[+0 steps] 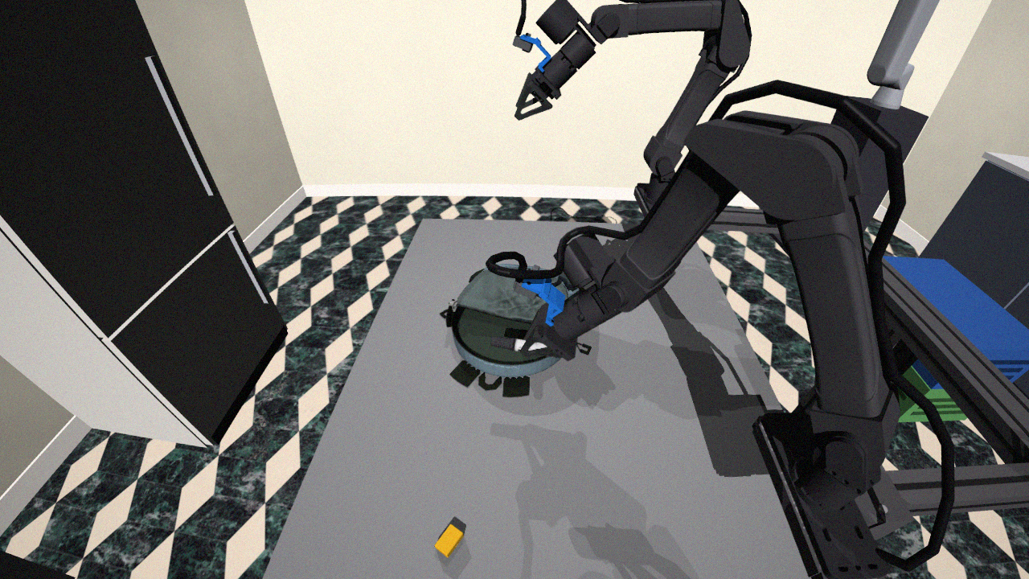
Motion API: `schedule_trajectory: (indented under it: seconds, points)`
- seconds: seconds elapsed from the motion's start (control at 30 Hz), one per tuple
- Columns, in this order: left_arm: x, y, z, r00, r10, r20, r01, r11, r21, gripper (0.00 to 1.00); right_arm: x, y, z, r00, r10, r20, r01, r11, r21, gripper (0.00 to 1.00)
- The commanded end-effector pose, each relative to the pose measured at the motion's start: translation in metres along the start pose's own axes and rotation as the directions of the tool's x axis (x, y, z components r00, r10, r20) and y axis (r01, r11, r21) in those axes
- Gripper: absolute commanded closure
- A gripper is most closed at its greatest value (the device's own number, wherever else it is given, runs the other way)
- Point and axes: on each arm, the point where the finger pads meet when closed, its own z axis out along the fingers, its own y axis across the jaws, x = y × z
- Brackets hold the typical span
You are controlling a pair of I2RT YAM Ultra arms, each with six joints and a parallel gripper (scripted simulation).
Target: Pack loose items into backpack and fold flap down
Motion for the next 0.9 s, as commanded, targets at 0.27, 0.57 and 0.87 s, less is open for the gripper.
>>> schedule_trajectory:
  seconds: [0.27, 0.57, 0.87]
  points:
    - [-0.028, -0.100, 0.031, 0.990, 0.137, -0.027, -0.134, 0.987, 0.087, 0.85, -0.005, 0.000, -0.003, 1.000, -0.001, 0.017, 0.001, 1.000, 0.002, 0.10]
    - [-0.036, -0.117, 0.052, 0.988, 0.154, -0.017, -0.152, 0.984, 0.088, 0.85, -0.005, 0.000, -0.003, 1.000, -0.001, 0.017, 0.001, 1.000, 0.002, 0.10]
    - [-0.024, -0.124, 0.069, 0.989, 0.147, 0.004, -0.146, 0.984, 0.105, 0.85, -0.005, 0.000, -0.003, 1.000, -0.001, 0.017, 0.001, 1.000, 0.002, 0.10]
